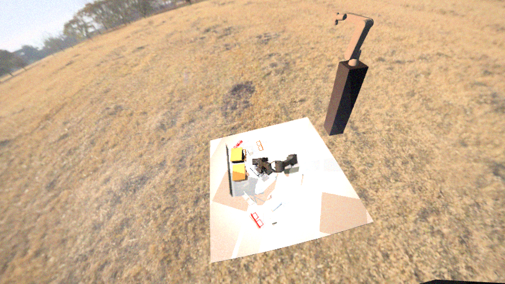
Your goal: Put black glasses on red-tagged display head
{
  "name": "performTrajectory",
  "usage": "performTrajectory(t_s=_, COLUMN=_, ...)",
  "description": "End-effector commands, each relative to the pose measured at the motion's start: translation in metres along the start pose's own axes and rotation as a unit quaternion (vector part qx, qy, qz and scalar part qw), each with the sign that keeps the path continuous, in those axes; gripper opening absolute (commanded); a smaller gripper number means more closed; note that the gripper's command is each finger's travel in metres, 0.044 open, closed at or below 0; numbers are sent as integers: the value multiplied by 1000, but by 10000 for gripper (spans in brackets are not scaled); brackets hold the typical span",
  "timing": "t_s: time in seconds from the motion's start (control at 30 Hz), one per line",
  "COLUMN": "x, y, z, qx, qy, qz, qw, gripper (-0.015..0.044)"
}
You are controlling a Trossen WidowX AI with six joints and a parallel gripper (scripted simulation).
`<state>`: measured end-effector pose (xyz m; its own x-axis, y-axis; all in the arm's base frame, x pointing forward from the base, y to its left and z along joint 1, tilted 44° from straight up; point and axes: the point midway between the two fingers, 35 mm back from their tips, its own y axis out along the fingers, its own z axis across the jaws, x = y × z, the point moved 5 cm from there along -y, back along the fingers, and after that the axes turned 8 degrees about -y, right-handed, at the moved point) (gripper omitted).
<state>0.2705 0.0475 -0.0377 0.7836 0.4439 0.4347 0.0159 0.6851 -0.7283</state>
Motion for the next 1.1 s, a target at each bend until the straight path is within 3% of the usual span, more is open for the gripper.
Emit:
performTrajectory(t_s=0.0, x=-1, y=-2, z=-2, qx=0, qy=0, qz=0, qw=1000, gripper=107)
performTrajectory(t_s=0.47, x=-2, y=-8, z=-10, qx=2, qy=1, qz=0, qw=1000, gripper=107)
performTrajectory(t_s=0.7, x=-1, y=-54, z=0, qx=1, qy=1, qz=1, qw=1000, gripper=107)
performTrajectory(t_s=0.87, x=-1, y=-56, z=1, qx=2, qy=1, qz=1, qw=1000, gripper=107)
performTrajectory(t_s=0.97, x=0, y=-50, z=-2, qx=1, qy=3, qz=-3, qw=1000, gripper=186)
performTrajectory(t_s=1.07, x=0, y=-50, z=-2, qx=1, qy=3, qz=-3, qw=1000, gripper=200)
